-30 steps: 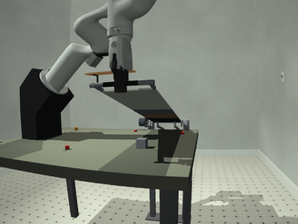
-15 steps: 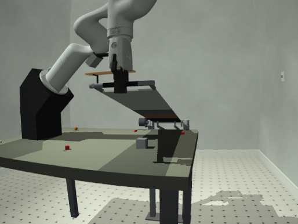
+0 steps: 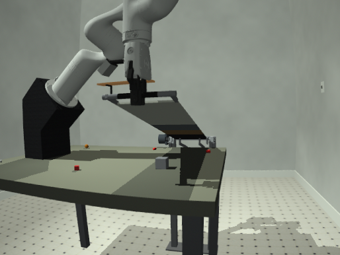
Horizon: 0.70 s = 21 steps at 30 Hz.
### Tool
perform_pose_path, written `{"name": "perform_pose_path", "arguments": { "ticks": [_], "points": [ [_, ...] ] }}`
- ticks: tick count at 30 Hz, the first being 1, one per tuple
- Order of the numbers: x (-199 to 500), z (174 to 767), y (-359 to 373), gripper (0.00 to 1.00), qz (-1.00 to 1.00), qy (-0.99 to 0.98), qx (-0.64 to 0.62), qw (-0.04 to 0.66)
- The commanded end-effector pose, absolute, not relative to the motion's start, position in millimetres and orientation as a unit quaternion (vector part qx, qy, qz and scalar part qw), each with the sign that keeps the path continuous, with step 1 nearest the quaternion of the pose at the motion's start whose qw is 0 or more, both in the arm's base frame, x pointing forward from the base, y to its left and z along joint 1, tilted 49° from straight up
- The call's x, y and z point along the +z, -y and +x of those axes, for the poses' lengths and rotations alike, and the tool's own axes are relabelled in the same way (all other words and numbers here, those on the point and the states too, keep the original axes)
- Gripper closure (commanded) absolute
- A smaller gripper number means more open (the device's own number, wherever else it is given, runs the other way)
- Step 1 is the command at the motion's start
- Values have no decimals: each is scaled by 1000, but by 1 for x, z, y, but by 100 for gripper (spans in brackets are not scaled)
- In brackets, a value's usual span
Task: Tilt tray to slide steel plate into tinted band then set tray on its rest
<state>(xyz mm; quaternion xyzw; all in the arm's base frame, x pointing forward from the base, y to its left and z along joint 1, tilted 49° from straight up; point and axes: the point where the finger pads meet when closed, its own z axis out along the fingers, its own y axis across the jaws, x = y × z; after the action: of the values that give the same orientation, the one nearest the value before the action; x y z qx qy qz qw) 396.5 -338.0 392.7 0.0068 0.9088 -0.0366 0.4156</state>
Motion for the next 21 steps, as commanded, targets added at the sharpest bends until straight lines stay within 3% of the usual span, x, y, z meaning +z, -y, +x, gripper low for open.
{"name": "perform_pose_path", "arguments": {
  "ticks": [1,7,12,21],
  "points": [
    [394,396,338,100,7,-909,-37,416],
    [442,339,310,100,7,-909,-37,416],
    [399,390,335,100,7,-909,-37,416],
    [393,397,338,100,7,-909,-37,416]
  ]
}}
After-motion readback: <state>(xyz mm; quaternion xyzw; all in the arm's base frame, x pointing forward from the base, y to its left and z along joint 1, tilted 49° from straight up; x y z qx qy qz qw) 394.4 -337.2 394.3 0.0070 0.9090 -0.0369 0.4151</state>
